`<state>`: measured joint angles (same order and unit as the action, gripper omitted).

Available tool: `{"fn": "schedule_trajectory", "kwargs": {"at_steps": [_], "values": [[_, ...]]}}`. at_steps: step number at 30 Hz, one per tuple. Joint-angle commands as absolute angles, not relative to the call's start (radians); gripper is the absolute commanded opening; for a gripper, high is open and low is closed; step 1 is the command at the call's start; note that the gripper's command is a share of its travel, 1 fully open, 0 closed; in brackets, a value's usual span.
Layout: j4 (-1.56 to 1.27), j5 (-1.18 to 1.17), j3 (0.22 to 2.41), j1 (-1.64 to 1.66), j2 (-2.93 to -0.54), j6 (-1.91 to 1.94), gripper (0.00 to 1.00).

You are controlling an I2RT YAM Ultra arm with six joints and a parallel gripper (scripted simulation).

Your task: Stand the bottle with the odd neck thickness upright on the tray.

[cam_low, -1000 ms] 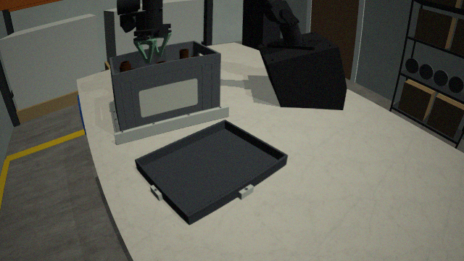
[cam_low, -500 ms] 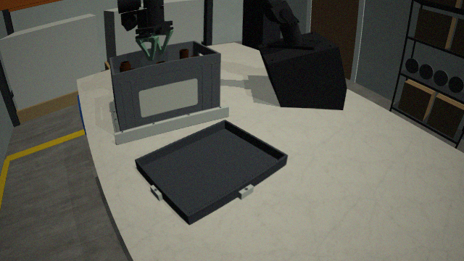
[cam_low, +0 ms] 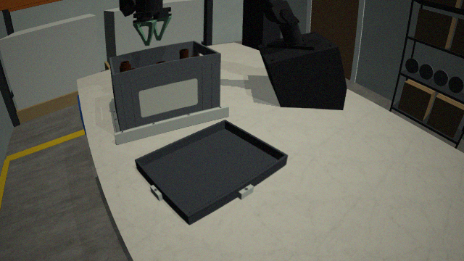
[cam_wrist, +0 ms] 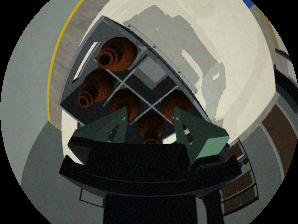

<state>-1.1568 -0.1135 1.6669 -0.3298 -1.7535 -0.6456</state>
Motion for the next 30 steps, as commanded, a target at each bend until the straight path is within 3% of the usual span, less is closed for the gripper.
{"fn": "schedule_trajectory", "kwargs": {"at_steps": [1,26,27,30], "values": [[-1.2,-0.126,1.719,-0.317,-1.712,-0.654,0.61],[-1.245,-0.128,1.757,-0.314,-1.707,-0.656,0.61],[-1.223,-0.128,1.757,-0.314,-1.706,-0.656,0.0],[-1.223,-0.128,1.757,-0.314,-1.706,-0.656,0.0]]}}
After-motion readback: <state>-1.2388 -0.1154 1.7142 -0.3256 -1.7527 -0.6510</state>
